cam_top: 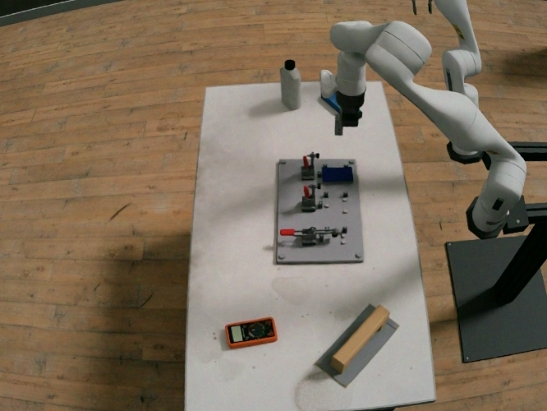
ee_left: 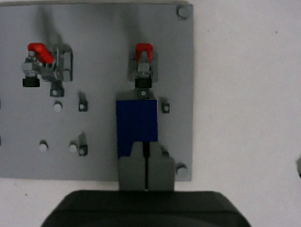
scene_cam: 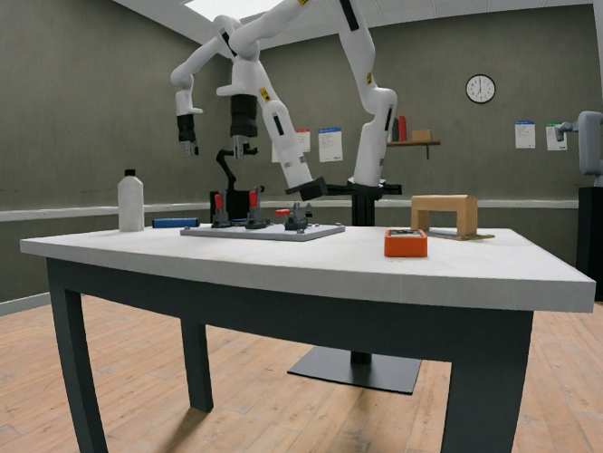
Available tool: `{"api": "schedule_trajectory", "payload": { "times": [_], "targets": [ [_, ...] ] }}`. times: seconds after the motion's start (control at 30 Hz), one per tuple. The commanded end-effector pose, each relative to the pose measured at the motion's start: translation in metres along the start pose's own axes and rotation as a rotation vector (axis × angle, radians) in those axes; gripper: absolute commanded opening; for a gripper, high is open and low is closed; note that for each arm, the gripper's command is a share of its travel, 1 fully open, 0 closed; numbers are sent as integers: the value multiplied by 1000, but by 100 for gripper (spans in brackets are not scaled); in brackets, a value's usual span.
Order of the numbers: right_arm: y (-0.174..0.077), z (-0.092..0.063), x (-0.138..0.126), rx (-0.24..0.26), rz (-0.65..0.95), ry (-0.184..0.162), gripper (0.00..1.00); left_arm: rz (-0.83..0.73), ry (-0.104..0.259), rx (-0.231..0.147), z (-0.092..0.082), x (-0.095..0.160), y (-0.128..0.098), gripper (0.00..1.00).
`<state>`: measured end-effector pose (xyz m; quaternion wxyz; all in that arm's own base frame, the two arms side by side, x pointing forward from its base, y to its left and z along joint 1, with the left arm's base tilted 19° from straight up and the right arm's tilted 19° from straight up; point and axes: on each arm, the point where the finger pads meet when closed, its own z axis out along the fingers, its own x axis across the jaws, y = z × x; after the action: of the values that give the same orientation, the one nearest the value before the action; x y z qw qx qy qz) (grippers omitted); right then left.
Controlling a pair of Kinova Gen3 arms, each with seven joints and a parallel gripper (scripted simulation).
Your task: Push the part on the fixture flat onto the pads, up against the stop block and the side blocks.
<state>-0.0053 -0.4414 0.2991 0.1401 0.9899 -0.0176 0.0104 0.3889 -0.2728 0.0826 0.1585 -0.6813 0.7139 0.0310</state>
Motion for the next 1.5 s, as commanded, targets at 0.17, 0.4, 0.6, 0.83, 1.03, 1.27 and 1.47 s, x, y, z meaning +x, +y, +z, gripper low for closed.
{"api": "schedule_trajectory", "payload": {
  "times": [0.17,0.4,0.6,0.83,1.03,1.27,1.47],
  "targets": [
    [0,-1,0,-2,0,0,100,0,11,-2,-2,4,0,0],
    [0,-1,0,-2,0,0,100,-1,9,-3,-1,3,1,0],
    [0,-1,0,-2,0,0,100,-3,17,2,18,7,2,0],
    [0,-1,0,-2,0,0,100,-3,18,1,55,7,2,0],
    [0,-1,0,-2,0,0,100,-8,13,0,106,4,0,0],
    [0,-1,0,-2,0,0,100,-8,13,0,134,4,1,0],
    [0,-1,0,-2,0,0,100,-5,6,-1,136,3,2,0]
  ]
}}
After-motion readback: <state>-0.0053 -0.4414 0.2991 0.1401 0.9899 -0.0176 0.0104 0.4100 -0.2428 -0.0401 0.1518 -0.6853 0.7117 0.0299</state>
